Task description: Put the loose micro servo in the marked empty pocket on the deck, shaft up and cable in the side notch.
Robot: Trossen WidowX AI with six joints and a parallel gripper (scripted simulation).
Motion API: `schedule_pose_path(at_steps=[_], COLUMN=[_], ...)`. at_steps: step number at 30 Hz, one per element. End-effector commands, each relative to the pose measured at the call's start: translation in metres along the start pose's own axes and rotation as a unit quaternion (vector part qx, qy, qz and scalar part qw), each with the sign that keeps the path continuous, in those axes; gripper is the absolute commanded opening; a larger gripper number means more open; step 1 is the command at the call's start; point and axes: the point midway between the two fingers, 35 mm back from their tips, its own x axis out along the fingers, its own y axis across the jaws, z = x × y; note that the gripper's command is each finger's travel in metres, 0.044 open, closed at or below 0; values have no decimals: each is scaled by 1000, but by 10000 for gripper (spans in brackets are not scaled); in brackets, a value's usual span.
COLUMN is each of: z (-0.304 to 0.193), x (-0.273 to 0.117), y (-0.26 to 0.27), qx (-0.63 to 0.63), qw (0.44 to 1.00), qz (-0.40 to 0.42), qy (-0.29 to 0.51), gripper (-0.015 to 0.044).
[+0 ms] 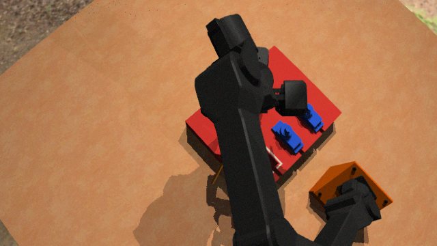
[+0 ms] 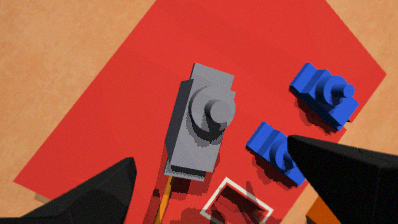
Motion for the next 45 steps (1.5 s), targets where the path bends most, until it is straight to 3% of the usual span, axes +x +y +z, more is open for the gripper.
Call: schedule_pose_path(at_steps=[1,13,42,45], z=[1,5,-1,-1], x=[-3,-19,25,25], y=[-1,-5,4,4], qx=[53,209,211,211], qw=[998,972,971,971], qz=[18,78,80,80], qy=[21,79,80,80], gripper=[440,440,440,361])
